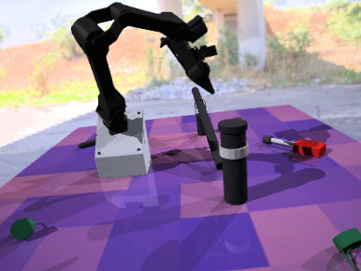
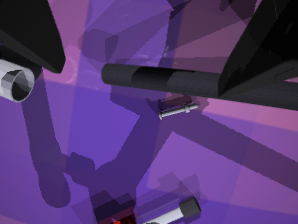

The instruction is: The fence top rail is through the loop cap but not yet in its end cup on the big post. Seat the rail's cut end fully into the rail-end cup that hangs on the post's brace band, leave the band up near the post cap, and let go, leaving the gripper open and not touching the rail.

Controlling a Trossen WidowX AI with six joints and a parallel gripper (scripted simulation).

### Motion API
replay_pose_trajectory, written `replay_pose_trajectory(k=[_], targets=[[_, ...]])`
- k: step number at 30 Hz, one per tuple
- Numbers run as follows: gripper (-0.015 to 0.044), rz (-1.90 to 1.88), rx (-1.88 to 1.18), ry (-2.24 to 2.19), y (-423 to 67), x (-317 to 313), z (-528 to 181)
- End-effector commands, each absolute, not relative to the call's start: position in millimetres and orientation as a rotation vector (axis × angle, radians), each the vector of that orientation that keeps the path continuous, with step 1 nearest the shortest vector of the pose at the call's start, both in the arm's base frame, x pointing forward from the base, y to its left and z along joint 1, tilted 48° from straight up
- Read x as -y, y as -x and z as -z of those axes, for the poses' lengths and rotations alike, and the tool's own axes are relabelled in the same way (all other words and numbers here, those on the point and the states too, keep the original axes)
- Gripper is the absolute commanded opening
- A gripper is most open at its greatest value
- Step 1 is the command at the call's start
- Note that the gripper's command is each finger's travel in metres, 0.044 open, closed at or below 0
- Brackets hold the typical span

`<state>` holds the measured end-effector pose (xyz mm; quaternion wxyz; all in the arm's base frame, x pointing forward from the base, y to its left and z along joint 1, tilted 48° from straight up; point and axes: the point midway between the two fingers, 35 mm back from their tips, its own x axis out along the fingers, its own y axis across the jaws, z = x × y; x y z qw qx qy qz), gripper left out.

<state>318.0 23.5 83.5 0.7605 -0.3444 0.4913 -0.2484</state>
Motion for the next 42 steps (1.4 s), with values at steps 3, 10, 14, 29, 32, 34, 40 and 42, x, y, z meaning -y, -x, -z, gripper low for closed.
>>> replay_pose_trajectory(k=[3, 10, 14, 29, 32, 34, 40, 42], targets=[[0.044, 0.368, -1.181, 1.033, -324.1, 6.0, -106.7], [0.044, 0.089, -1.304, 1.451, -325.1, 46.2, -138.0], [0.044, 0.006, -1.333, 1.586, -322.2, 67.9, -155.5], [0.044, -0.278, -1.408, 1.969, -314.7, 95.7, -178.8], [0.044, -0.278, -1.408, 1.969, -314.7, 95.7, -178.8], [0.044, -0.278, -1.408, 1.969, -314.7, 95.7, -178.8], [0.044, -0.278, -1.408, 1.969, -314.7, 95.7, -178.8], [0.044, -0.278, -1.408, 1.969, -314.7, 95.7, -178.8]])
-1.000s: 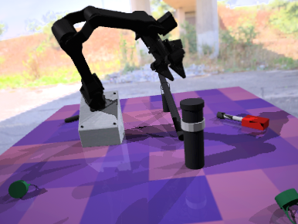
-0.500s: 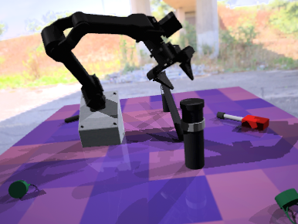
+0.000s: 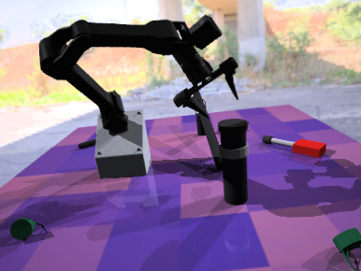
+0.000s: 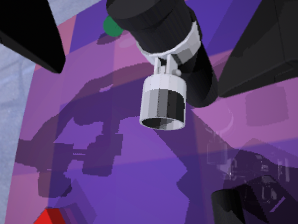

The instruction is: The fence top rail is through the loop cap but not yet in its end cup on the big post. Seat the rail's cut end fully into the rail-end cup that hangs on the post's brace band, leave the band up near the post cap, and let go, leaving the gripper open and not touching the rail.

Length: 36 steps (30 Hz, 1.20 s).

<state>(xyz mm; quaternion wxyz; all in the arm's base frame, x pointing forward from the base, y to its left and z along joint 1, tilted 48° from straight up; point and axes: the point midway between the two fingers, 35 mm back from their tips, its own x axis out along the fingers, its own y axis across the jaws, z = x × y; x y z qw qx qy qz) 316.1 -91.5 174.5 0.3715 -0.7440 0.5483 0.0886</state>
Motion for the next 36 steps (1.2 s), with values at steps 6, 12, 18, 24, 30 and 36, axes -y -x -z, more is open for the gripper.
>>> replay_pose_trajectory(k=[6, 12, 18, 24, 30, 36], targets=[[0.044, -0.278, -1.408, 1.968, -314.7, 97.1, -177.5], [0.044, -0.276, -1.408, 1.969, -309.9, 127.9, -150.0], [0.044, -0.276, -1.408, 1.97, -309.9, 130.0, -148.3], [0.044, -0.277, -1.408, 1.968, -313.8, 135.4, -144.2], [0.044, -0.277, -1.408, 1.967, -318.3, 142.3, -139.0], [0.044, -0.277, -1.408, 1.967, -322.6, 149.4, -133.9]])
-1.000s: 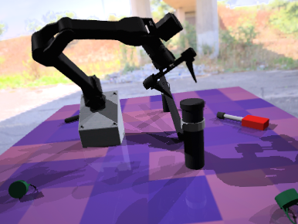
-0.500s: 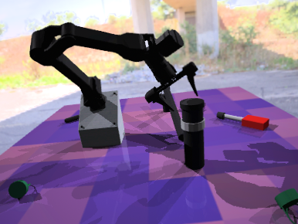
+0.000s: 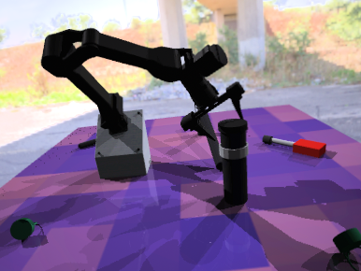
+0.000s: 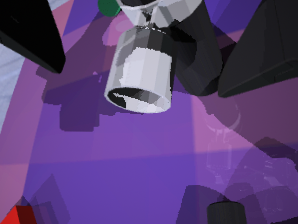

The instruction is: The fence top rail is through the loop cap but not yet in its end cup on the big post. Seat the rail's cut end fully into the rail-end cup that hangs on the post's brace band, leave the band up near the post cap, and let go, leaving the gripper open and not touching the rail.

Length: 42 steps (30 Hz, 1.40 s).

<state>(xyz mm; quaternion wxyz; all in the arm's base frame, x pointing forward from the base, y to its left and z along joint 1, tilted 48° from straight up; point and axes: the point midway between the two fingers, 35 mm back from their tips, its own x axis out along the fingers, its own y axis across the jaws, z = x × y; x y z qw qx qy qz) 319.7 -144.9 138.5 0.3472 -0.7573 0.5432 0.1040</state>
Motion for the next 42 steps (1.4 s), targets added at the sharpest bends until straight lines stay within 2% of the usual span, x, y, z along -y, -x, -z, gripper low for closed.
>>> replay_pose_trajectory(k=[1, 27, 40, 42], targets=[[0.044, -0.277, -1.408, 1.967, -323.2, 150.6, -133.0], [0.044, -0.272, -1.408, 1.972, -336.5, 182.2, -112.0], [0.0099, -0.272, -1.408, 1.972, -336.5, 182.2, -112.0], [0.0085, -0.272, -1.408, 1.972, -336.5, 182.2, -112.0]])
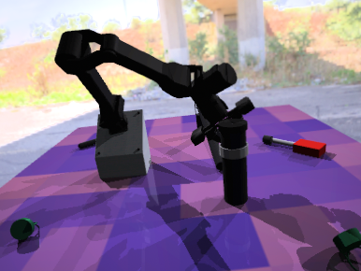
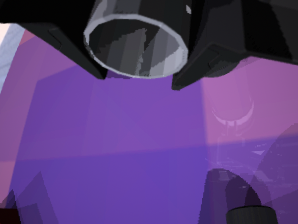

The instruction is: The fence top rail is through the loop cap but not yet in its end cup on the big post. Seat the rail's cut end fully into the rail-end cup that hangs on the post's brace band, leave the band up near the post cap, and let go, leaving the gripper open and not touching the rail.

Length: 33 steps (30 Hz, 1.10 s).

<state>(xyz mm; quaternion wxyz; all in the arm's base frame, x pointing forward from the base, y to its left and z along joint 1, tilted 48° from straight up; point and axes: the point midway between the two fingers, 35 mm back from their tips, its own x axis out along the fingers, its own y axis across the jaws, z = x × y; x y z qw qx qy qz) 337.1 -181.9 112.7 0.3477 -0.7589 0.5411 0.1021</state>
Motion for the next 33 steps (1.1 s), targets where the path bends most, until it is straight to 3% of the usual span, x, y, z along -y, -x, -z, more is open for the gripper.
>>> replay_pose_trajectory(k=[1, 5, 33], targets=[[0.0079, -0.272, -1.408, 1.972, -336.5, 182.2, -112.0], [0.0, -0.295, -1.404, 1.982, -334.6, 181.8, -111.9], [0.0, -0.459, -1.37, 2.051, -321.6, 179.6, -111.6]])
